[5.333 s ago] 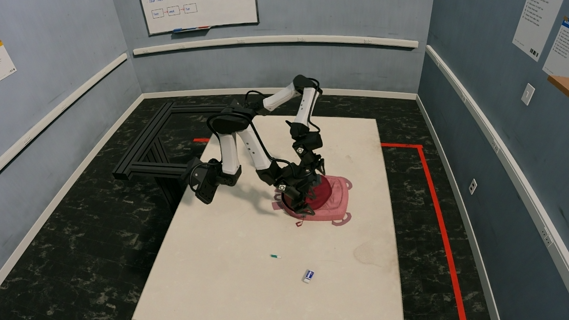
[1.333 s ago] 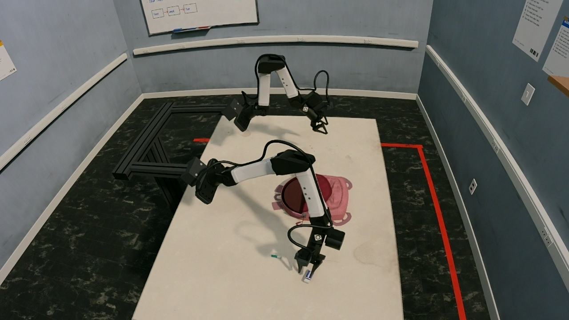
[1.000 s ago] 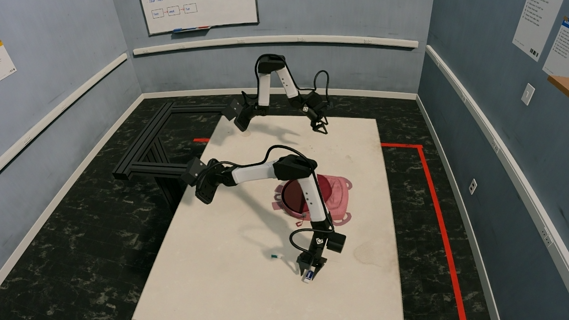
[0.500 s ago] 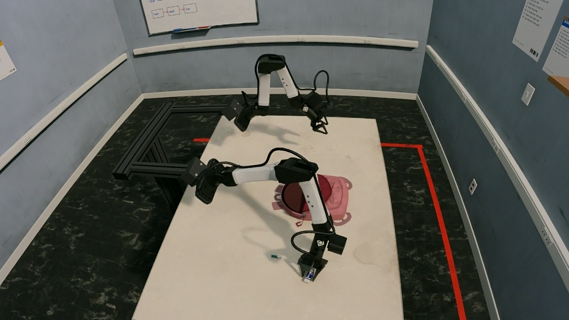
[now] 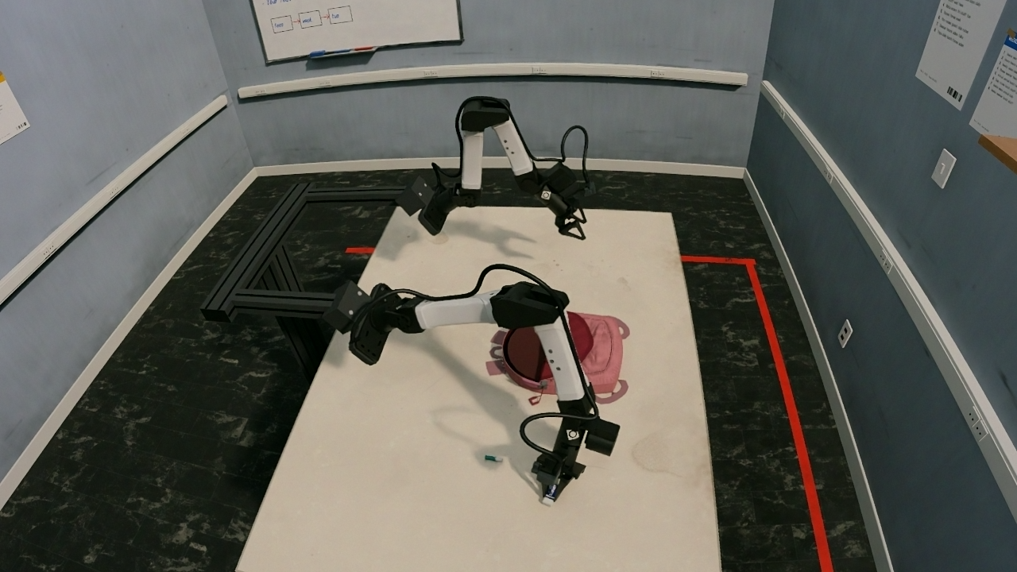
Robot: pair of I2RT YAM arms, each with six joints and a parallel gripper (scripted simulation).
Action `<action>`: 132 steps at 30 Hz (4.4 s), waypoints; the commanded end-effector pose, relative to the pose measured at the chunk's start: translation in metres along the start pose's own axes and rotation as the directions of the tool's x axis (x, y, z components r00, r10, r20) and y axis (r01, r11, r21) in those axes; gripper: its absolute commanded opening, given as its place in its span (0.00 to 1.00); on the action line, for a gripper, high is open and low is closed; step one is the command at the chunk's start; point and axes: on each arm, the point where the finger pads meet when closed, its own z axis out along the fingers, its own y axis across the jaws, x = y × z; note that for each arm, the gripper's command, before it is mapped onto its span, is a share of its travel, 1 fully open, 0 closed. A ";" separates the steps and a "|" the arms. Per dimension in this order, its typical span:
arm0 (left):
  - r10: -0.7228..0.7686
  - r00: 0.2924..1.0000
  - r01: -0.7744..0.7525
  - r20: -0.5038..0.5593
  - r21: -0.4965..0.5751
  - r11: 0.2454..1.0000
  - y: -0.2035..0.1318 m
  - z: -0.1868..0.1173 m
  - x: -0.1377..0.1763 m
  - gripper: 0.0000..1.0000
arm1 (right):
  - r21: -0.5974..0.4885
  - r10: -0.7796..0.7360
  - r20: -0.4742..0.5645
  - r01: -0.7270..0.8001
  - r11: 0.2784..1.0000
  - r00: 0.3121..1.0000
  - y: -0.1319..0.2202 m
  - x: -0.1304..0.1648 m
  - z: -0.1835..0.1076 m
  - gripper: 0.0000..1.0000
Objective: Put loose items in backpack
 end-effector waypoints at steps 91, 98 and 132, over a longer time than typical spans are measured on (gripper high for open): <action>0.003 1.000 -0.003 0.027 -0.002 1.000 0.001 -0.003 -0.009 0.90 | -0.649 -0.732 0.402 0.735 0.195 0.550 -0.115 0.062 -0.213 0.16; 0.003 1.000 -0.003 0.027 -0.002 1.000 0.001 -0.003 -0.009 0.90 | -0.656 -0.747 0.522 0.754 -0.043 0.411 -0.136 0.086 -0.234 0.16; 0.003 1.000 -0.003 0.027 -0.002 1.000 0.002 -0.003 -0.008 0.90 | -0.203 -0.237 0.964 0.248 -0.947 -0.117 -0.242 0.210 -0.337 0.16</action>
